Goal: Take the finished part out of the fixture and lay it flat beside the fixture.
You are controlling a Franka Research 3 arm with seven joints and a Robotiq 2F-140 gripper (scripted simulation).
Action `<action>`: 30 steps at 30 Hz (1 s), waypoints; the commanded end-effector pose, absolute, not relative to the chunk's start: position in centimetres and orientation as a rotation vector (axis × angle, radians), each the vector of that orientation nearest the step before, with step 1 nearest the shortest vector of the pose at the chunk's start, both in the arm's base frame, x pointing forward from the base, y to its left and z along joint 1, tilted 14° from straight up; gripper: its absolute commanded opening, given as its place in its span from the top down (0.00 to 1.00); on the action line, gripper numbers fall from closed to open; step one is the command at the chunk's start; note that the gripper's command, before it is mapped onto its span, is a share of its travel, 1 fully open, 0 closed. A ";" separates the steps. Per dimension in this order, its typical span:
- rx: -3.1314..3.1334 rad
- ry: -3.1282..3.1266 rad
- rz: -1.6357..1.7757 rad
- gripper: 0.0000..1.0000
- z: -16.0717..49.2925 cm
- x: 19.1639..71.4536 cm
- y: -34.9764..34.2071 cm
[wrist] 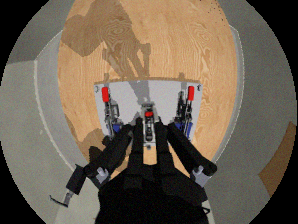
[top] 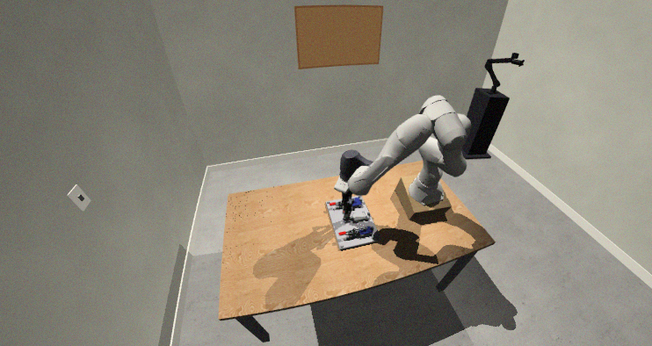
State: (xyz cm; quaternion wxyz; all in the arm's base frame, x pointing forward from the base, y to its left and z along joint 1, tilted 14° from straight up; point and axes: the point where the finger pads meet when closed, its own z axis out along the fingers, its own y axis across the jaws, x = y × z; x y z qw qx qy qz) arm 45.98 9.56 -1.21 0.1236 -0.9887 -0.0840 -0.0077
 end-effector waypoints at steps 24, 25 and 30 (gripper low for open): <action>-2.883 -0.252 0.000 1.00 -1.6 44.7 9.4; -2.883 -0.252 0.000 1.00 -1.6 44.7 9.4; -2.883 -0.252 0.000 1.00 -1.6 44.7 9.4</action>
